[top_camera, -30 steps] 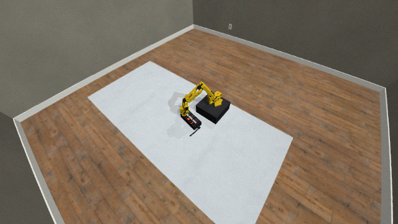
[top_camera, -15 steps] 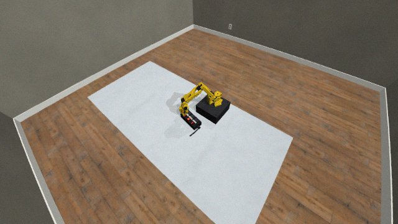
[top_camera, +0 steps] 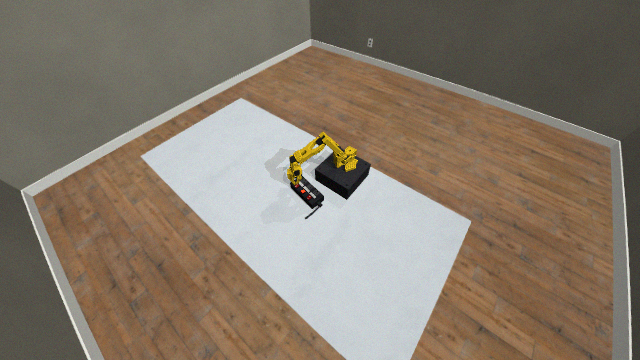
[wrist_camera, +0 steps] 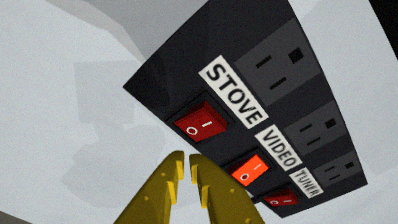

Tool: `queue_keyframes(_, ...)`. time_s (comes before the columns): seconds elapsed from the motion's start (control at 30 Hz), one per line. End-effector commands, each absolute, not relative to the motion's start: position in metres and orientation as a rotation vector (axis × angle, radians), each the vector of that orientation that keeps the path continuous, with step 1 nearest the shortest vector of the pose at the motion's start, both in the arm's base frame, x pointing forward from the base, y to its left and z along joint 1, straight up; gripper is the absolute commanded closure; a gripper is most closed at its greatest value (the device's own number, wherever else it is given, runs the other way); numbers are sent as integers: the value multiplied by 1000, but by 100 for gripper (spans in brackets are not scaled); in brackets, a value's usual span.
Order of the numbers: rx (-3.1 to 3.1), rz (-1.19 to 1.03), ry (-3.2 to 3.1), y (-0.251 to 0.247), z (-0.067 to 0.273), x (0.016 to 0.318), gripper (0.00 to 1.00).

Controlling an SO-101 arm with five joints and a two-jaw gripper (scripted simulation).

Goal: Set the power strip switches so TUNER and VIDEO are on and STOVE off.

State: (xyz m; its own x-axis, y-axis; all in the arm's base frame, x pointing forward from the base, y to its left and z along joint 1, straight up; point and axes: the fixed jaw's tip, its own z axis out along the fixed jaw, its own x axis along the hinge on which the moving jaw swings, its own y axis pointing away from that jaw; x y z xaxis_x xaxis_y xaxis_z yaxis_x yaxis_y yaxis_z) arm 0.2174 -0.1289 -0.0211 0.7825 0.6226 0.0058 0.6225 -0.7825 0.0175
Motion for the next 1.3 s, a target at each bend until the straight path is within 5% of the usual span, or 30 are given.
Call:
queue_keyframes(0.0, 2963, 5, 1035, -129, -22, 215, 100)
queue_keyframes(0.6, 2951, 5, 1067, -124, -22, 217, 100)
queue_keyframes(1.27, 2732, 4, 1547, -41, -23, 218, 100)
